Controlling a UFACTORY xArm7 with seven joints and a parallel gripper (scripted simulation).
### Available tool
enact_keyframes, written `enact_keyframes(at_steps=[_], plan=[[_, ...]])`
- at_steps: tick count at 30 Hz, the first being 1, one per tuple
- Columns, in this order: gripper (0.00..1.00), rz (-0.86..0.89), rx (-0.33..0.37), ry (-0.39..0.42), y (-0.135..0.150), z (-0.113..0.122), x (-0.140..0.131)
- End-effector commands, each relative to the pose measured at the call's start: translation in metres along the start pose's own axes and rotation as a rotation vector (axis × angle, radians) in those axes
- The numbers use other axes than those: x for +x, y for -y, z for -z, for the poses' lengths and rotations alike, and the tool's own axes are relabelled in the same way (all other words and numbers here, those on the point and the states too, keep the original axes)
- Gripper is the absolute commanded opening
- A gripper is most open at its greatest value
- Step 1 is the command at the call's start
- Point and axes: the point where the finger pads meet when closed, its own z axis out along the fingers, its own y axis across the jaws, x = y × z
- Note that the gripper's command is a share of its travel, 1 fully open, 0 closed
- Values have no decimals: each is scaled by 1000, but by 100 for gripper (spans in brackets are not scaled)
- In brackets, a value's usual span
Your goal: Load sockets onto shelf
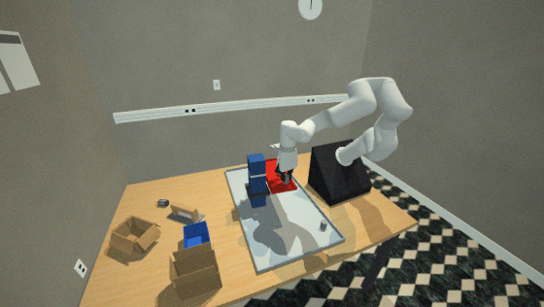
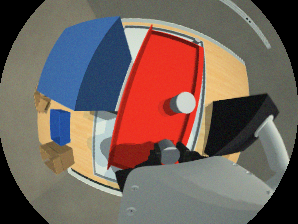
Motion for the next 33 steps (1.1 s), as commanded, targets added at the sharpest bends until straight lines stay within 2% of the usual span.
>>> enact_keyframes(at_steps=[1,5,6,33], plan=[[0,-1,4,-3,1,2,1],[0,-1,4,-3,1,2,1],[52,-1,4,-3,1,2,1],[52,-1,4,-3,1,2,1]])
